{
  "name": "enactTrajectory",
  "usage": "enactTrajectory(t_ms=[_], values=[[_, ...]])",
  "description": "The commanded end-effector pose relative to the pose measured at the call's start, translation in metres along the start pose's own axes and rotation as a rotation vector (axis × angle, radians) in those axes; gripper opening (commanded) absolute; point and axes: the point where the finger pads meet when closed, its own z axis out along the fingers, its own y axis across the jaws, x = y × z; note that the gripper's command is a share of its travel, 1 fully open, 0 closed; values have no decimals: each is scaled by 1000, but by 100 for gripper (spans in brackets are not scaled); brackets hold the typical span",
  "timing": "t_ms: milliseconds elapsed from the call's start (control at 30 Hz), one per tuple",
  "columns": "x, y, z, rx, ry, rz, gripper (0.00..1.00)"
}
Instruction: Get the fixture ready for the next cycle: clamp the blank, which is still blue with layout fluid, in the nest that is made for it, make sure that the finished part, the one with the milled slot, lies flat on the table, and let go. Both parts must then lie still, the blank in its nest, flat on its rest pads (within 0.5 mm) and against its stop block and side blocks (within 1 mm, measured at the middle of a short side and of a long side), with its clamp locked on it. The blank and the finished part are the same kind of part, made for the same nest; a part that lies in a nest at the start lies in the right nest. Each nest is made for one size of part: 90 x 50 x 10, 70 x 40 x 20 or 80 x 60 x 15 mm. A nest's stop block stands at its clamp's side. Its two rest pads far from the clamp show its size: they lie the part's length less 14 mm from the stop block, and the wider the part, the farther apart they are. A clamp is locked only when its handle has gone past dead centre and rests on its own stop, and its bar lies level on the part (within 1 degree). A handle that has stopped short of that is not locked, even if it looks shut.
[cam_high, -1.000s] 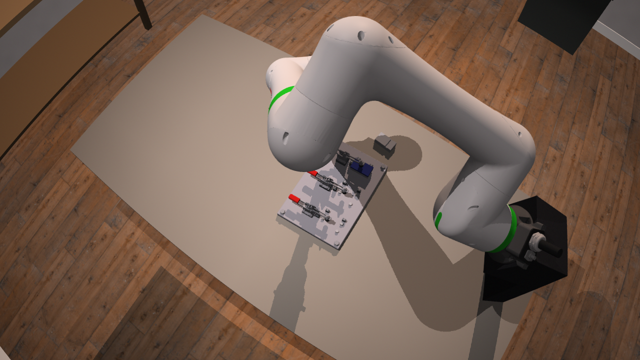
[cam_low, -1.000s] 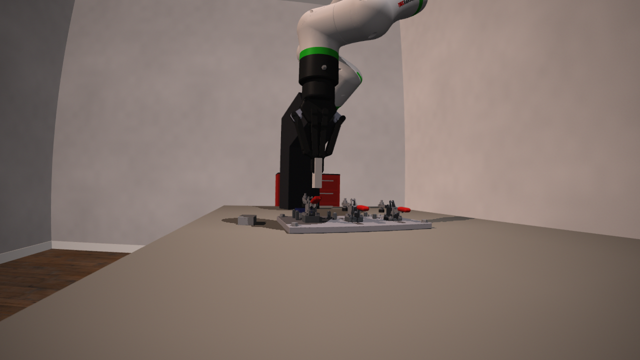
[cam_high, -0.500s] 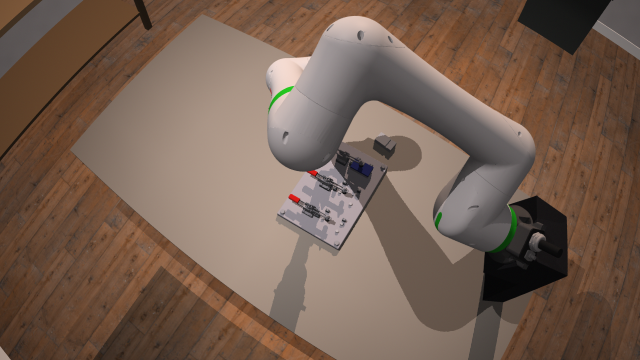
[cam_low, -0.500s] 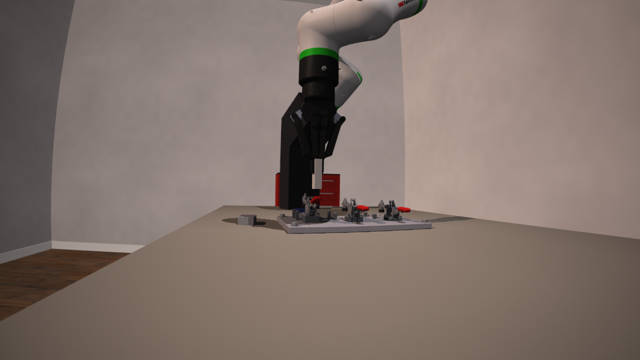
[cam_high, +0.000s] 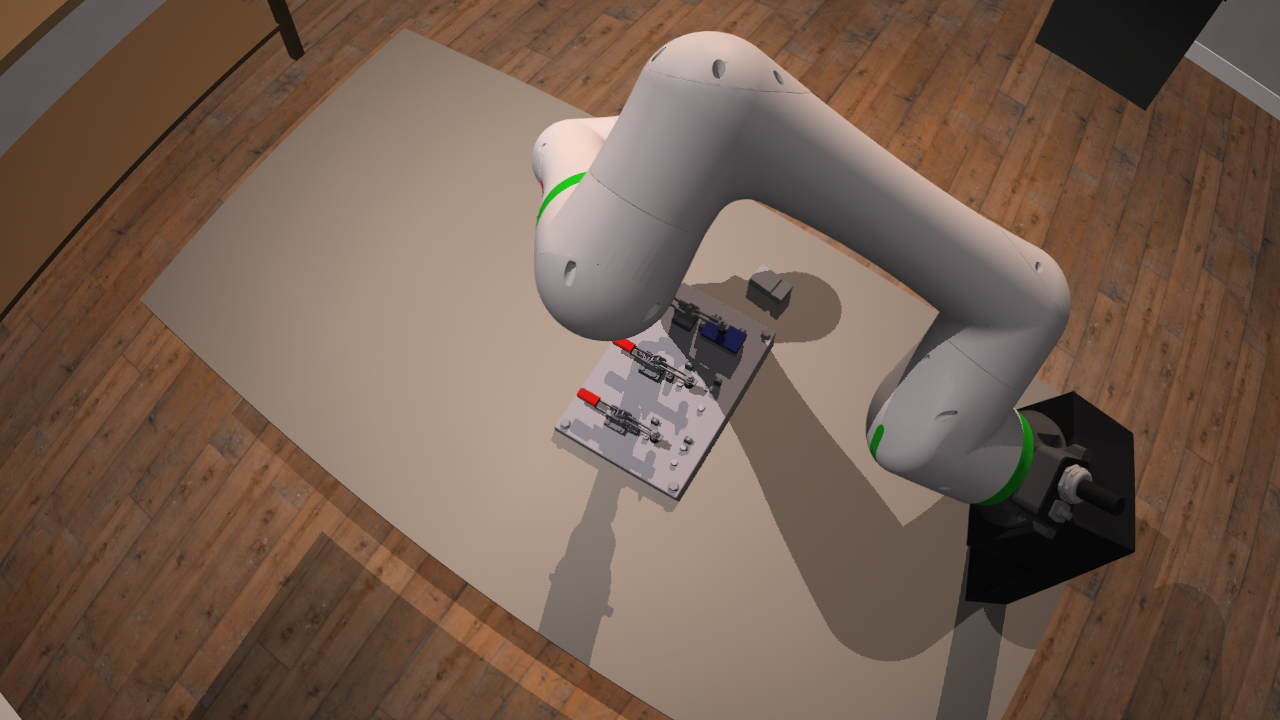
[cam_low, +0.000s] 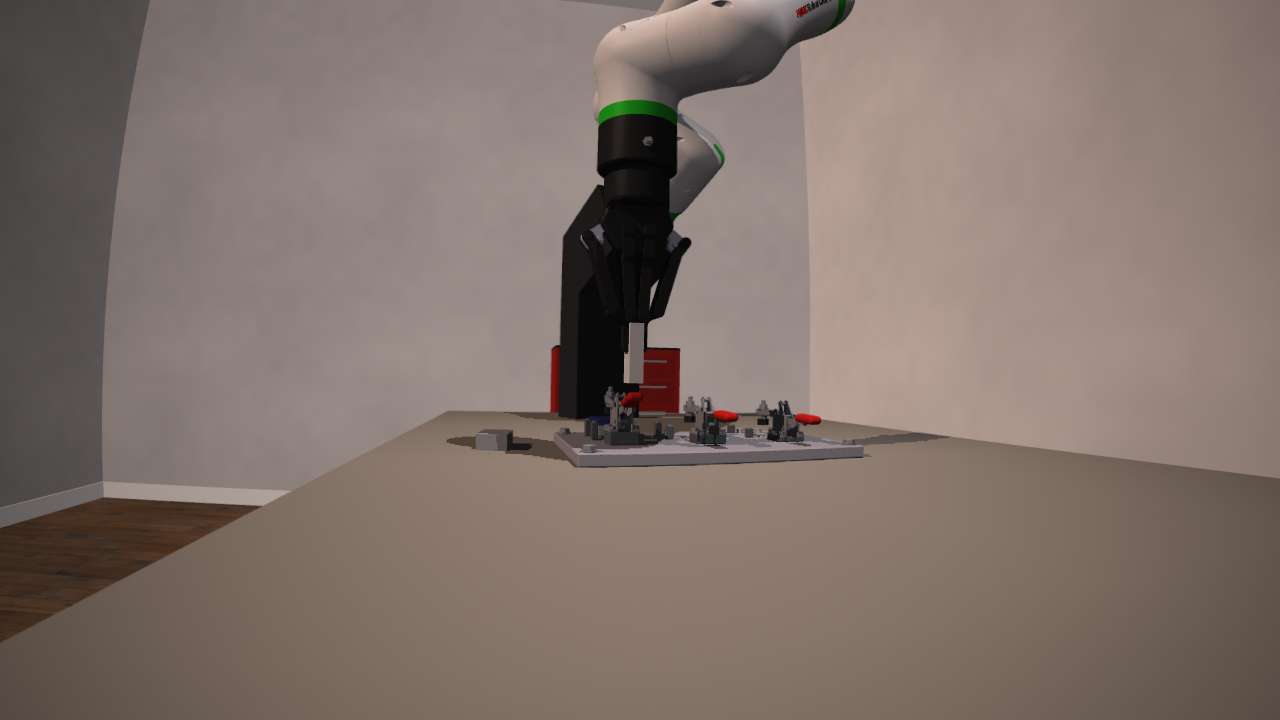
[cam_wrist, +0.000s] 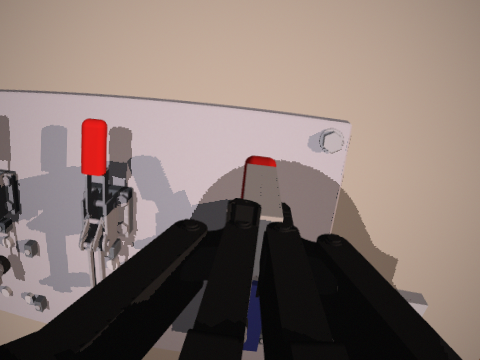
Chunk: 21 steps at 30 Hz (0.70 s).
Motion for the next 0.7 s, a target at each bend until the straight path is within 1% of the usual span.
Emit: enactTrajectory(t_ms=[0, 667], values=[[0, 0, 0, 0, 0, 0, 0], [0, 0, 2, 0, 0, 0, 0]])
